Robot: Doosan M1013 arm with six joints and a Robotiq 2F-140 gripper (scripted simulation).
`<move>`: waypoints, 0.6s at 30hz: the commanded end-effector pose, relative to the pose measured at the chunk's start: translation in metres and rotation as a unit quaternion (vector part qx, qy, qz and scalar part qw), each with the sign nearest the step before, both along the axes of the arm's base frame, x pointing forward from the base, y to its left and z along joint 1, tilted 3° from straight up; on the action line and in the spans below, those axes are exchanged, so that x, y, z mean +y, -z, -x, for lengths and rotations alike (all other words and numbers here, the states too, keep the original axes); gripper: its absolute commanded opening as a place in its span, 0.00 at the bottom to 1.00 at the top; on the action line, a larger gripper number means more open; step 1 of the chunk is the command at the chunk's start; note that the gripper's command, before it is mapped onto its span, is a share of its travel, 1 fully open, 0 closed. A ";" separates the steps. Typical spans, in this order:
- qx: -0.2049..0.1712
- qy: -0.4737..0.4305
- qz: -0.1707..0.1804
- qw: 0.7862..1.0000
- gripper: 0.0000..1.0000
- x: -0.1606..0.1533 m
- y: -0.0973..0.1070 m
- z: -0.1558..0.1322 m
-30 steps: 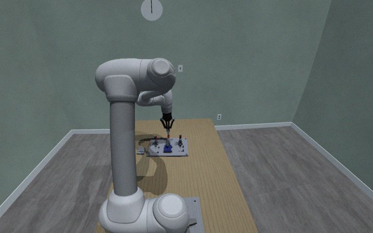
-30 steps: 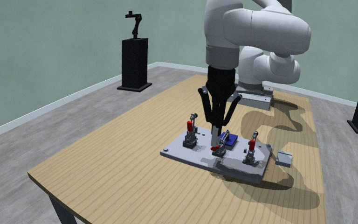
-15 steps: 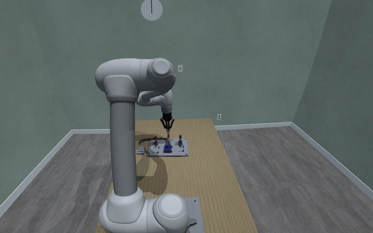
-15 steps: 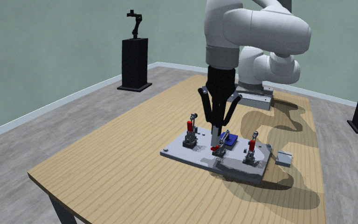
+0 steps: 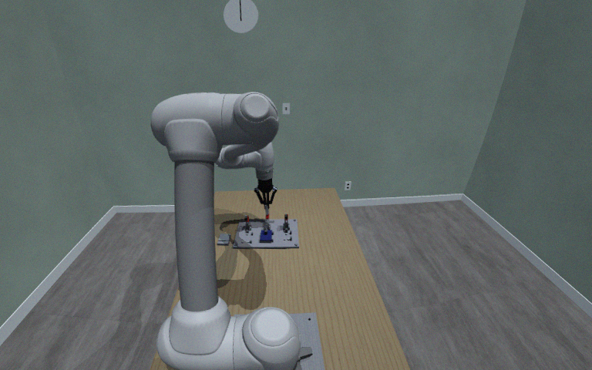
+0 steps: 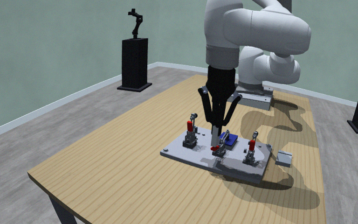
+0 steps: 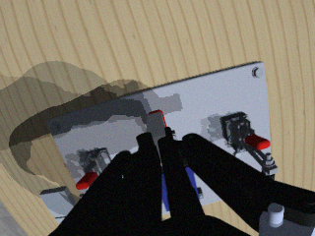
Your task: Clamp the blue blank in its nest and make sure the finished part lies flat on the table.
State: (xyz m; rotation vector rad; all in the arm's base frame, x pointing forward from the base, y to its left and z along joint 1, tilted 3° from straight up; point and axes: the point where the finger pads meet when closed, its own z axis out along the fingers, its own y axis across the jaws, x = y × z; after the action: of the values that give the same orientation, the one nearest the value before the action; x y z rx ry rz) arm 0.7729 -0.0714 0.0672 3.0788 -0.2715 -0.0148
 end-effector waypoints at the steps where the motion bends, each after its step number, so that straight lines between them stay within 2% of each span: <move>1: 0.000 0.000 0.000 1.000 0.00 0.000 0.000 0.000; 18: 0.000 0.000 0.000 1.000 0.00 0.000 -0.002 0.001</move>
State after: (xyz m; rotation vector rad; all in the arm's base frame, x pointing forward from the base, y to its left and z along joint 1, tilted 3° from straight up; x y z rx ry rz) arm 0.7716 -0.0711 0.0681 3.0788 -0.2715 -0.0148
